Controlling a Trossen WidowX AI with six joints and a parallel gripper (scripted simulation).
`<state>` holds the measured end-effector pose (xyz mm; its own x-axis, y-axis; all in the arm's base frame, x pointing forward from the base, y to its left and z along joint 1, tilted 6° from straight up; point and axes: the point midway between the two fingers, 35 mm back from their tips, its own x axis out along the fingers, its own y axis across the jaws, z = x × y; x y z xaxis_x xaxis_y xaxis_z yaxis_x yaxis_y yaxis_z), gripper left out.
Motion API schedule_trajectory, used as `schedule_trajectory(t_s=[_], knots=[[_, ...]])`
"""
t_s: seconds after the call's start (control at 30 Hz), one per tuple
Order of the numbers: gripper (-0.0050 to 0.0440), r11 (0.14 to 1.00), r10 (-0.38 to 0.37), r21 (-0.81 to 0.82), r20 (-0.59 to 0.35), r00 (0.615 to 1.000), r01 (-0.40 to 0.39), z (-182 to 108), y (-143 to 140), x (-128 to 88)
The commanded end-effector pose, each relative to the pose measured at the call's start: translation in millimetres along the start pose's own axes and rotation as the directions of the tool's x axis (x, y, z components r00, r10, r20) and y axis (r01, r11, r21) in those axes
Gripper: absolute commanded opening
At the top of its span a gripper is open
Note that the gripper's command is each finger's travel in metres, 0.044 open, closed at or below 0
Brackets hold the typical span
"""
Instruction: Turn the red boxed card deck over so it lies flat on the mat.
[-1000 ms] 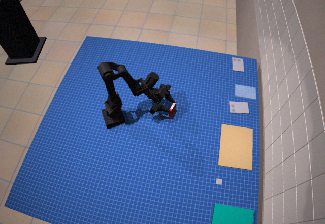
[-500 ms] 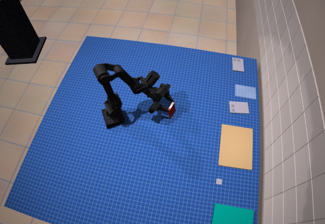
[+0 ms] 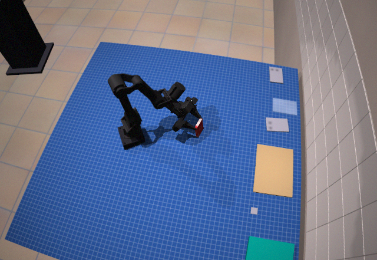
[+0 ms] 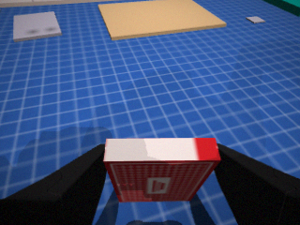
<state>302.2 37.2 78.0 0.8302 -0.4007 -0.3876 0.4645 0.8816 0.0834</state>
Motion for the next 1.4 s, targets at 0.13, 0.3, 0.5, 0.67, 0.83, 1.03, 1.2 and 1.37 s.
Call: schedule_trajectory(t_s=[0.13,0.3,0.5,0.67,0.83,1.03,1.2,1.37], knots=[[0.0291,1.0,0.009,0.009,0.002,1.0,-0.009,3,3,-1],[0.0291,1.0,0.009,0.009,0.002,1.0,-0.009,3,3,-1],[0.0291,1.0,0.014,0.025,-0.028,1.0,-0.013,8,5,-2],[0.0291,1.0,0.02,0.024,-0.089,0.996,-0.018,6,6,-9],[0.0291,1.0,0.02,0.024,-0.091,0.996,-0.018,5,6,-10],[0.0291,1.0,0.016,0.027,-0.185,0.983,-0.011,5,5,-12],[0.0291,1.0,0.022,0.024,-0.188,0.982,-0.018,2,6,-17],[0.0291,1.0,0.017,0.021,-0.191,0.981,-0.013,1,5,-16]])
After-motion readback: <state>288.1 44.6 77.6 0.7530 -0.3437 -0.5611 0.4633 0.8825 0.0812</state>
